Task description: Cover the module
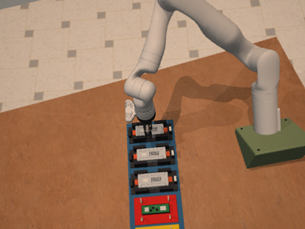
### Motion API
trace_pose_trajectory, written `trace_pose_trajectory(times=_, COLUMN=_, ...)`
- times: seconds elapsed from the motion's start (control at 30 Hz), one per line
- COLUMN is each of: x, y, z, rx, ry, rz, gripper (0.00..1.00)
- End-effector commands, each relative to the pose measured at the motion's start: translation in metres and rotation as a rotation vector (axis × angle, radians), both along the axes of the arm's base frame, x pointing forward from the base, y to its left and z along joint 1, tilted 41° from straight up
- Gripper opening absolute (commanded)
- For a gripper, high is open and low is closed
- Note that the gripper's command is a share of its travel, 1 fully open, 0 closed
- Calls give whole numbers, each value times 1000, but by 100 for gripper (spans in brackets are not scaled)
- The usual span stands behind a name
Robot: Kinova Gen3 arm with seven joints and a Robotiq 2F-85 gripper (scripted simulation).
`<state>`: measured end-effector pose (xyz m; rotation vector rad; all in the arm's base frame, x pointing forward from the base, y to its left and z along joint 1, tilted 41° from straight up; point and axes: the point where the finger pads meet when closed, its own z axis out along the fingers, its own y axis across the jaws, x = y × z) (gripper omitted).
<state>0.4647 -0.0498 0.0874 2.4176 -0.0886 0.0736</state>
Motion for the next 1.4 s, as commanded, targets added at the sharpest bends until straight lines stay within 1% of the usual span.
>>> trace_pose_trajectory(times=0.0, x=0, y=0, z=-1, rx=1, ry=-1, rz=1, gripper=100)
trace_pose_trajectory(times=0.27, x=1, y=-5, z=-7, rx=1, ry=-1, rz=1, gripper=100)
trace_pose_trajectory(times=0.5, x=1, y=-5, z=-7, rx=1, ry=-1, rz=1, gripper=100)
trace_pose_trajectory(times=0.83, x=1, y=-12, z=-14, rx=1, ry=-1, rz=1, gripper=100)
trace_pose_trajectory(times=1.07, x=1, y=-12, z=-14, rx=1, ry=-1, rz=1, gripper=100)
trace_pose_trajectory(times=1.37, x=1, y=-18, z=-21, rx=1, ry=-1, rz=1, gripper=100)
